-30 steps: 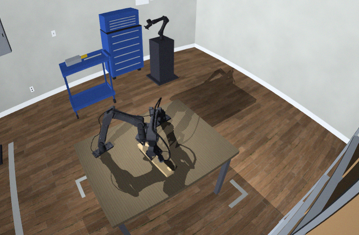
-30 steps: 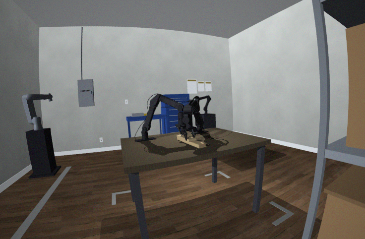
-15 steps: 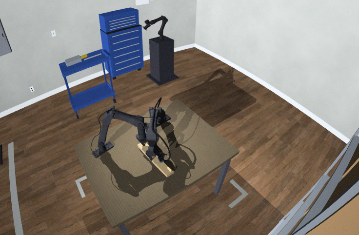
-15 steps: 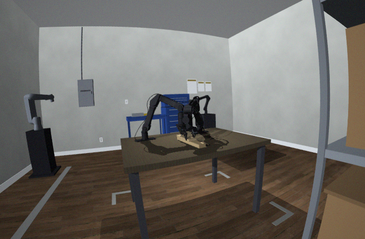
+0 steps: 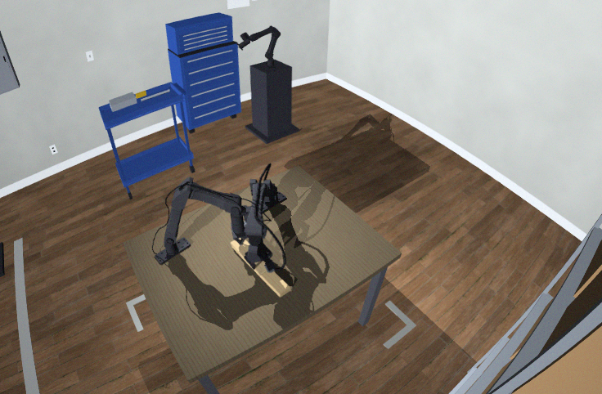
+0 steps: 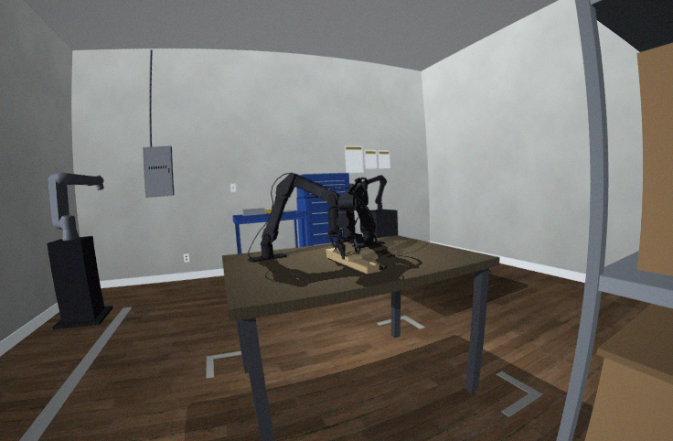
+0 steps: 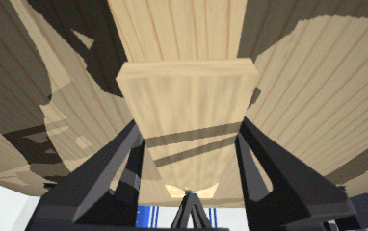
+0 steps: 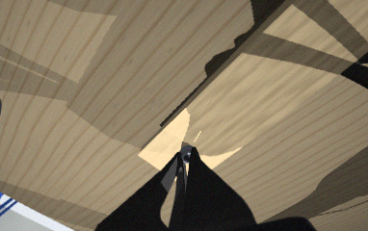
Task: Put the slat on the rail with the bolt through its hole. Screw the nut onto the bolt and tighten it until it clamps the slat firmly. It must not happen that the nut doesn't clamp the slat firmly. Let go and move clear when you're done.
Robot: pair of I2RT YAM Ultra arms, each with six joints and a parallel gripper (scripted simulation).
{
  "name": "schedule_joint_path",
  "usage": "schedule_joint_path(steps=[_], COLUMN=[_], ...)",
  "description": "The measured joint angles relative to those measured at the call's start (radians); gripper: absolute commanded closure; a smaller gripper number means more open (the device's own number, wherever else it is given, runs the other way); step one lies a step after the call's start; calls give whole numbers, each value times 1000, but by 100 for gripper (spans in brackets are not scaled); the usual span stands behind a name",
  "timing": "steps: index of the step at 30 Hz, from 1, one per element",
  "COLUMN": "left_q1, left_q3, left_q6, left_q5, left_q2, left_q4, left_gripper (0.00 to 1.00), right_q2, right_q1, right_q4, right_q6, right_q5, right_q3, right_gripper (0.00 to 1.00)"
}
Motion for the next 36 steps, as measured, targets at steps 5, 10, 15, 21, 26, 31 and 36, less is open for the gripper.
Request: schedule_joint_path(steps=[5,10,15,21,26,31,36], left_q1=[0,0,0,0,0,0,0], left_q3=[0,0,0,0,0,0,0], left_q6=[0,0,0,0,0,0,0], left_q5=[0,0,0,0,0,0,0], left_q2=[0,0,0,0,0,0,0], left_q4=[0,0,0,0,0,0,0], left_gripper=[28,28,28,28,28,28,28], right_q2=[0,0,0,0,0,0,0], right_q1=[0,0,0,0,0,0,0], right_q4=[0,0,0,0,0,0,0], right_q6=[161,344,537,722,903,1094,1252], right_q5=[0,0,0,0,0,0,0], right_q3=[0,0,0,0,0,0,0], right_gripper=[88,88,88,88,88,88,88])
